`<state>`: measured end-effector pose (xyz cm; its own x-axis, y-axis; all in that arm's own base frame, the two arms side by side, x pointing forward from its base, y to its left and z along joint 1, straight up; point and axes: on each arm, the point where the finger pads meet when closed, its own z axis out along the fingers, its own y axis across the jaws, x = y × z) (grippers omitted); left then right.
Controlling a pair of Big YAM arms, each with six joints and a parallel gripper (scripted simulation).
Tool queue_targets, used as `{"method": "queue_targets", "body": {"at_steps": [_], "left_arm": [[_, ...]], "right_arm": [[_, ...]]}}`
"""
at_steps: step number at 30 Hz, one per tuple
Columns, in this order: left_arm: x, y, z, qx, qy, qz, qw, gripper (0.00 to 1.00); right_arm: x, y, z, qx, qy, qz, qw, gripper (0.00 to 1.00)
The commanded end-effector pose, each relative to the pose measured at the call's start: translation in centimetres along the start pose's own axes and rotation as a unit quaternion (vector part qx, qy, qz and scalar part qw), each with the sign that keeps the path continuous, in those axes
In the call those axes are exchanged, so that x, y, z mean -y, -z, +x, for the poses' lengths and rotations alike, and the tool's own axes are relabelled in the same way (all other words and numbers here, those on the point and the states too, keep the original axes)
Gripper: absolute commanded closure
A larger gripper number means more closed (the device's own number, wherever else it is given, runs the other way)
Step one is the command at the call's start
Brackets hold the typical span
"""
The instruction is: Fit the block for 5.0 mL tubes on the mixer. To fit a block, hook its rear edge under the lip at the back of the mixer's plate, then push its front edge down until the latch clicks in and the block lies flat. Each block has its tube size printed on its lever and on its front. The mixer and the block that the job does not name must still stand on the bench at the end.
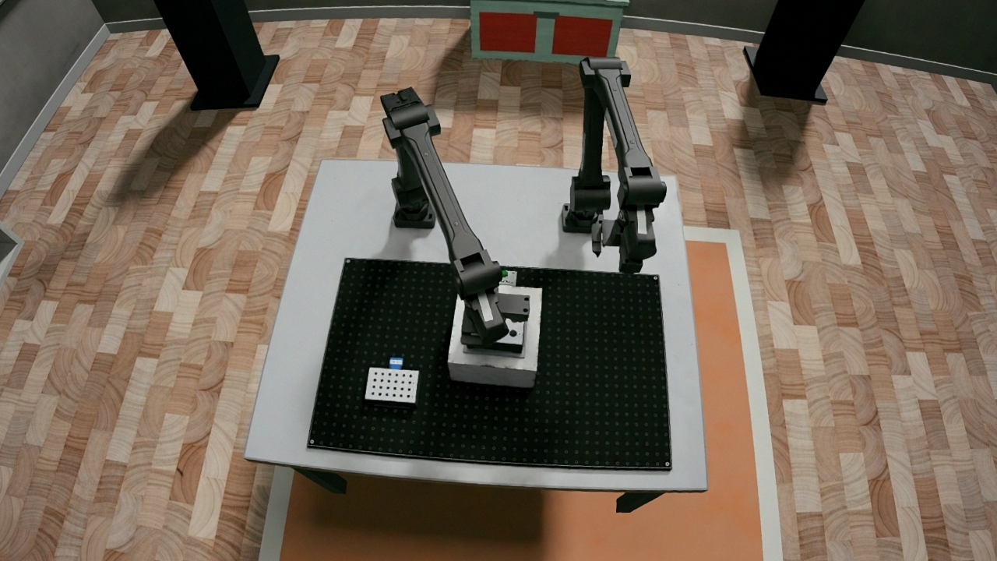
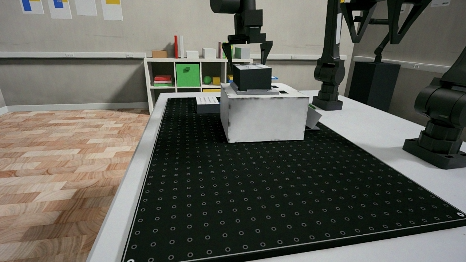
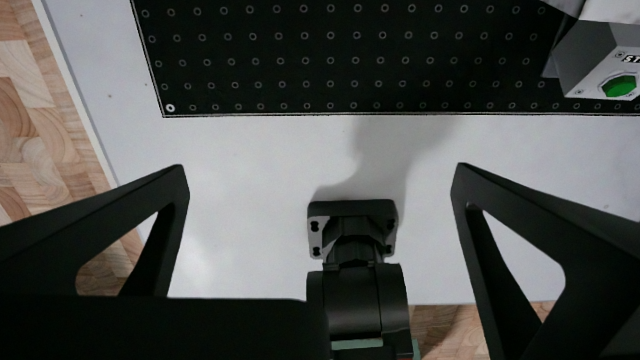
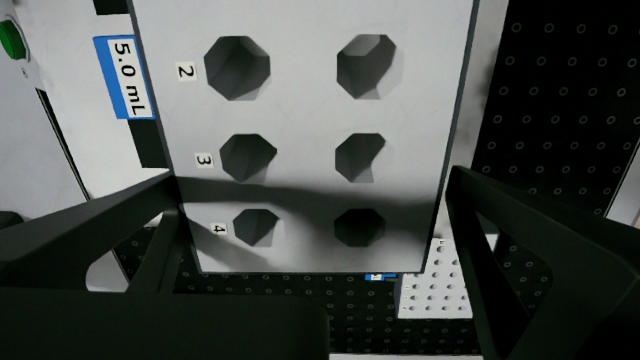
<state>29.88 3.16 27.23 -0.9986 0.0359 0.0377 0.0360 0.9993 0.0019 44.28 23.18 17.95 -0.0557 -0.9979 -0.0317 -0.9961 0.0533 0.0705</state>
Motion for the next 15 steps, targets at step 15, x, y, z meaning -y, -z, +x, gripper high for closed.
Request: {"method": "queue_targets", "body": {"at_steps": [15], "left_arm": [[-0.18, 1.71, -1.07, 0.023, -0.004, -0.004, 1.0, 0.0]], "right_arm": [[0.46, 1.71, -0.78, 0.014, -0.001, 0.022, 1.0, 0.0]]}}
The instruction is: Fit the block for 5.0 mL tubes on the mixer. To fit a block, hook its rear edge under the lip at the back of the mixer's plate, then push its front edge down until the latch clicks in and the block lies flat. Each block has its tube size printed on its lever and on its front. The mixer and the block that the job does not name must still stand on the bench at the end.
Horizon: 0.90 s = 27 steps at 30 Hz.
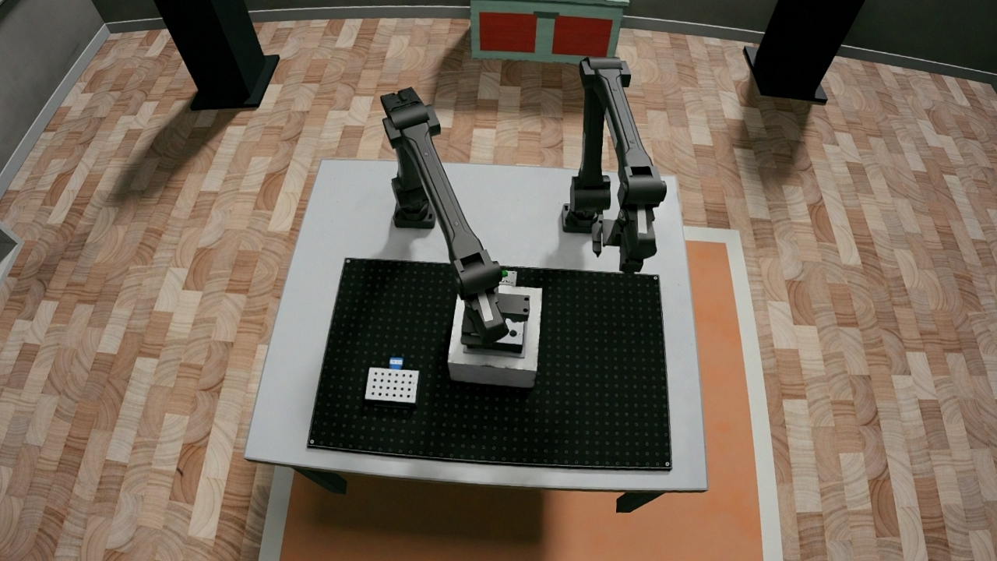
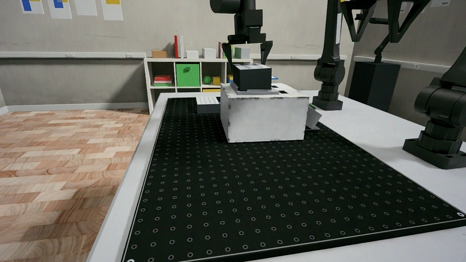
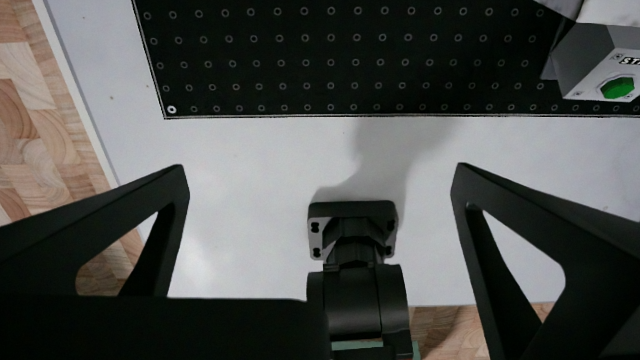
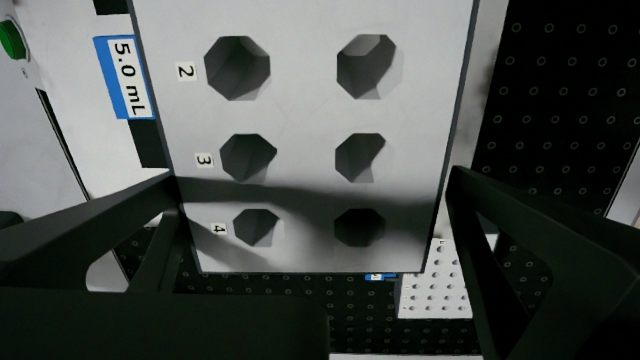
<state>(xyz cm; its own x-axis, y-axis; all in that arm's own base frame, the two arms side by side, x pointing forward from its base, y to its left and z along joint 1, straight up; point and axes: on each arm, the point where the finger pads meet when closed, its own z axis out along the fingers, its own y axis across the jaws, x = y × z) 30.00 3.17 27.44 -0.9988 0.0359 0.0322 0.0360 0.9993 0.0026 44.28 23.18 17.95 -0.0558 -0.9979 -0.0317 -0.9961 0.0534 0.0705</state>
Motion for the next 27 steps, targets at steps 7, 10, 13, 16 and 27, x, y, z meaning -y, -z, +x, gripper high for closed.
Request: {"method": "queue_targets", "body": {"at_steps": [7, 10, 13, 16, 27], "left_arm": [[-0.1, 0.7, -0.5, 0.011, -0.004, -0.003, 1.0, 0.0], [-0.1, 0.3, -0.3, 0.005, -0.004, -0.002, 1.0, 0.0], [0.0, 0.0, -0.1, 0.001, -0.004, -0.001, 1.0, 0.0], [-0.1, 0.3, -0.3, 0.005, -0.004, -0.002, 1.0, 0.0], [-0.2, 1.5, -0.9, 0.02, -0.004, -0.004, 1.0, 0.0]], "right_arm": [[1.8, 3.2, -0.2, 0.012, -0.003, 0.022, 1.0, 0.0], [1.5, 2.7, -0.4, 0.008, 0.006, 0.004, 1.0, 0.0], [1.1, 2.0, -0.9, 0.007, 0.013, 0.001, 1.0, 0.0], [0.7, 1.4, -1.0, 0.004, 0.016, -0.008, 1.0, 0.0], [0.8, 2.2, -1.2, 0.005, 0.019, -0.012, 1.0, 0.0]]}}
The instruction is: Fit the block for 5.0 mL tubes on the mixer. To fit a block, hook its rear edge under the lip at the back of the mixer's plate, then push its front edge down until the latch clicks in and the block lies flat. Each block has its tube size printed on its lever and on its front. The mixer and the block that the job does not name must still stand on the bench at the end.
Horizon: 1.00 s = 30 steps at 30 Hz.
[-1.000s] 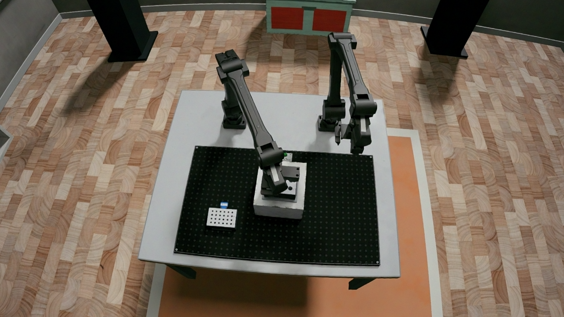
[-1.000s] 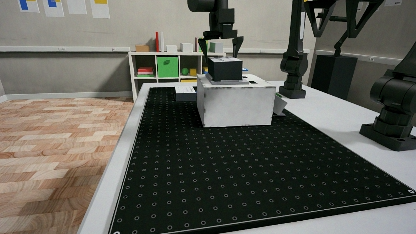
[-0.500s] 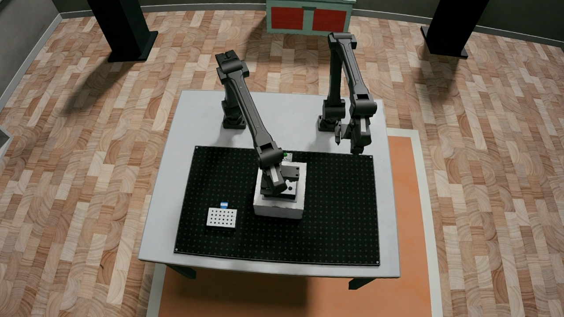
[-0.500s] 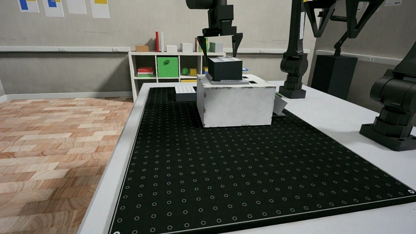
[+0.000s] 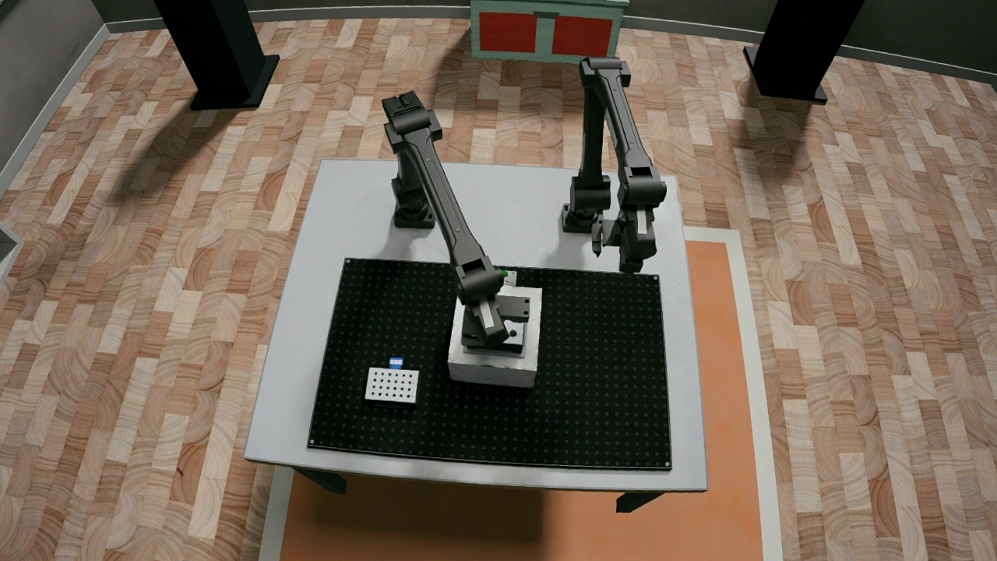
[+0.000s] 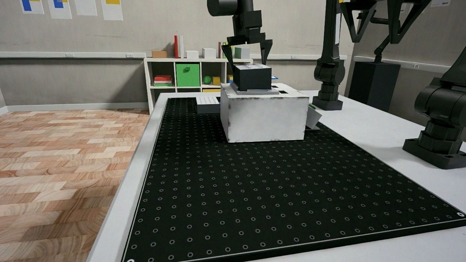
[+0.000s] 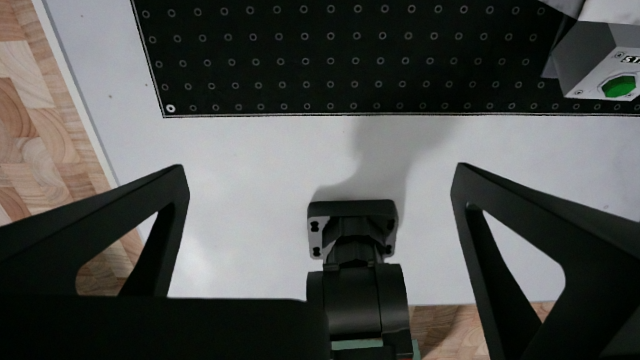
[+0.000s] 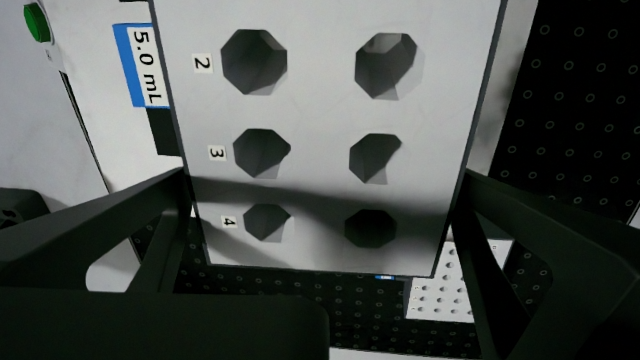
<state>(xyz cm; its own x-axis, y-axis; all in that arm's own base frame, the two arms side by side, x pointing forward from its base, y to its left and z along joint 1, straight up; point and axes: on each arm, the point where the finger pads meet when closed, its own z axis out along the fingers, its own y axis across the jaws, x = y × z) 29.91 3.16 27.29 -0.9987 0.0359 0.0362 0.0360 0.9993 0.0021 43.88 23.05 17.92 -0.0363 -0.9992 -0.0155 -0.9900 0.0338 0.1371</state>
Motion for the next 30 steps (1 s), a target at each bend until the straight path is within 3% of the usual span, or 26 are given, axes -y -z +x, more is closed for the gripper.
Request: {"method": "queue_targets", "body": {"at_steps": [1, 10, 14, 25, 30], "left_arm": [[-0.2, 1.7, -1.0, 0.022, -0.004, -0.004, 1.0, 0.0], [-0.2, 1.9, -1.2, 0.025, -0.004, -0.005, 1.0, 0.0], [-0.2, 2.1, -1.2, 0.027, -0.004, -0.005, 1.0, 0.0], [-0.2, 1.4, -0.9, 0.017, -0.004, -0.004, 1.0, 0.0], [-0.1, 0.9, -0.6, 0.011, -0.004, -0.003, 1.0, 0.0]], "right_arm": [[1.1, 2.5, -1.4, 0.016, 0.009, 0.026, 0.999, 0.0], [0.6, 3.4, -0.6, 0.019, -0.002, 0.032, 0.999, 0.0], [0.6, 2.2, 0.3, 0.011, -0.01, 0.017, 1.0, 0.0], [0.4, 5.4, -1.0, 0.013, 0.003, 0.029, 1.0, 0.0], [0.3, 4.9, -0.9, 0.012, 0.003, 0.028, 1.0, 0.0]]}}
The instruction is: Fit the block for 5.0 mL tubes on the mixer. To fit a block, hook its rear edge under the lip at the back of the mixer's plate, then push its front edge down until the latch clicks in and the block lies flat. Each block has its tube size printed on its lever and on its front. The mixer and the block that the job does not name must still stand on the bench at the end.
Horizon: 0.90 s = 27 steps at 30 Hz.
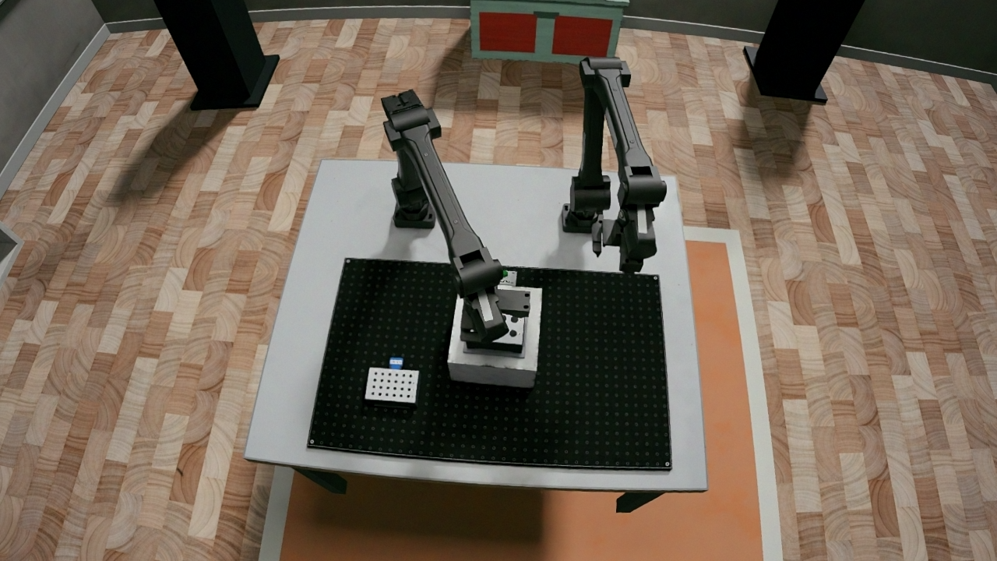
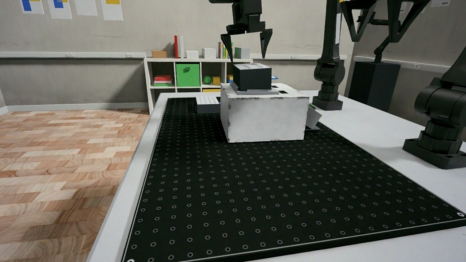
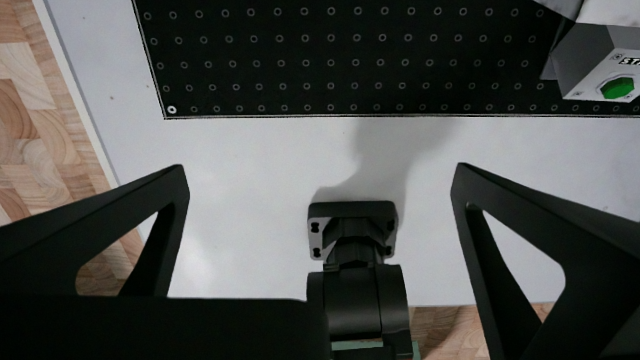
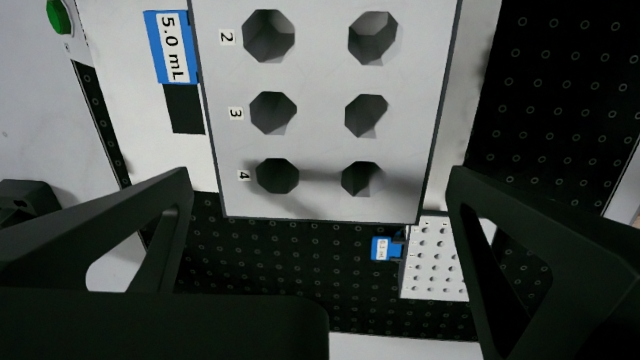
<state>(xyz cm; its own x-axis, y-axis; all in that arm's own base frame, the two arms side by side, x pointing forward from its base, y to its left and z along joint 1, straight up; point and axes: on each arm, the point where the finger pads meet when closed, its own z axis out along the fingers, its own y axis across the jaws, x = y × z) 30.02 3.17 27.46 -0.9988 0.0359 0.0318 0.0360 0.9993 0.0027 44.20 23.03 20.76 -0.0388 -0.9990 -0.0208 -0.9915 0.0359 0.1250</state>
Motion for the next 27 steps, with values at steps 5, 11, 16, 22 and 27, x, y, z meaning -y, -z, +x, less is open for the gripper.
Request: {"method": "queue_targets", "body": {"at_steps": [5, 11, 16, 22, 27], "left_arm": [[-0.1, -0.1, -0.1, -0.001, -0.004, -0.001, 1.0, 0.0], [-0.1, 0.4, -0.4, 0.005, -0.004, -0.002, 1.0, 0.0], [-0.1, 0.9, -0.6, 0.011, -0.004, -0.003, 1.0, 0.0], [-0.2, 1.5, -0.9, 0.018, -0.004, -0.004, 1.0, 0.0], [-0.2, 1.7, -1.0, 0.02, -0.004, -0.004, 1.0, 0.0]], "right_arm": [[0.2, 2.3, -0.7, 0.01, 0.011, 0.022, 1.0, 0.0], [0.6, 4.7, -0.1, 0.015, 0.003, 0.03, 0.999, 0.0], [0.7, 4.9, 0.2, 0.013, 0.0, 0.027, 1.0, 0.0], [0.6, 4.9, -0.6, 0.007, 0.006, 0.016, 1.0, 0.0], [0.5, 4.2, -1.1, 0.006, 0.011, 0.015, 1.0, 0.0]]}}
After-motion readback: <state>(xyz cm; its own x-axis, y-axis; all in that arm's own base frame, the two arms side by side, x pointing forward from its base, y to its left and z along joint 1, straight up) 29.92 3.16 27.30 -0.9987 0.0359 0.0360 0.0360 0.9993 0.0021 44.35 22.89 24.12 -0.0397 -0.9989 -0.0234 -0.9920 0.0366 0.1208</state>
